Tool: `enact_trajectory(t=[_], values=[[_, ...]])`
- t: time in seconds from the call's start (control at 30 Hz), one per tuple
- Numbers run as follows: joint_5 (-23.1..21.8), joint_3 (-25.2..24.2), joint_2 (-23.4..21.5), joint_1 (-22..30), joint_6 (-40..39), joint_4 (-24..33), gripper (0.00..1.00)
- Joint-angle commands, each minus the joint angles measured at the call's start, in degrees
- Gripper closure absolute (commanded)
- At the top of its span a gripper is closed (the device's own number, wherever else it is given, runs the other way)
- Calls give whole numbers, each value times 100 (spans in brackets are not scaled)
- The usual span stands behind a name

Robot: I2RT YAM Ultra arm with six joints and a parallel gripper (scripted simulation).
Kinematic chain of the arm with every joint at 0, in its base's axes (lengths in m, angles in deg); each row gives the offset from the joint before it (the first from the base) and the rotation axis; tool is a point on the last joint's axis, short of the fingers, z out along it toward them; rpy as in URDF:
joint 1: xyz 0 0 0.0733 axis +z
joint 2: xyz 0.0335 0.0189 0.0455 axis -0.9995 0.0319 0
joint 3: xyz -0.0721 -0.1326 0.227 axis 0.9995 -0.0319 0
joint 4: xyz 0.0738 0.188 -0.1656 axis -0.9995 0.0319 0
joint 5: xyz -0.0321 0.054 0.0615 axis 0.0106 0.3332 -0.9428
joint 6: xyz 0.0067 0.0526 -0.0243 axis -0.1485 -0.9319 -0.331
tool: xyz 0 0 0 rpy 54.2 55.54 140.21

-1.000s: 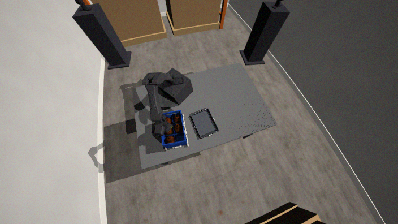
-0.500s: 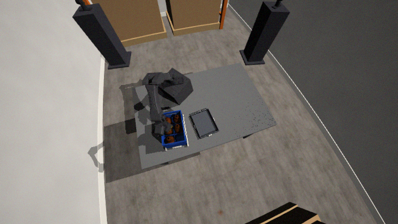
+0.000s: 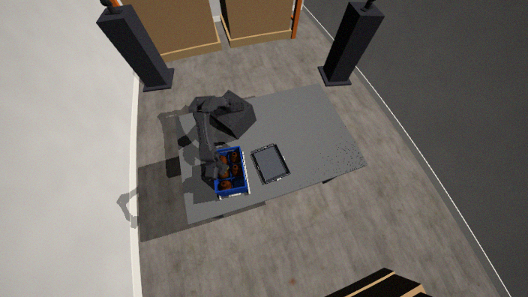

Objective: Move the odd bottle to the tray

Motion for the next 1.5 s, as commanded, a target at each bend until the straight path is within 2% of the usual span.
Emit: enact_trajectory(t=[0.0,0.4,0.9,1.47], values=[[67,152,-200,-14,6,103,39],[67,291,-461,87,-63,498,39],[77,789,-842,155,-129,1379,39],[77,935,-899,171,-136,1595,39]])
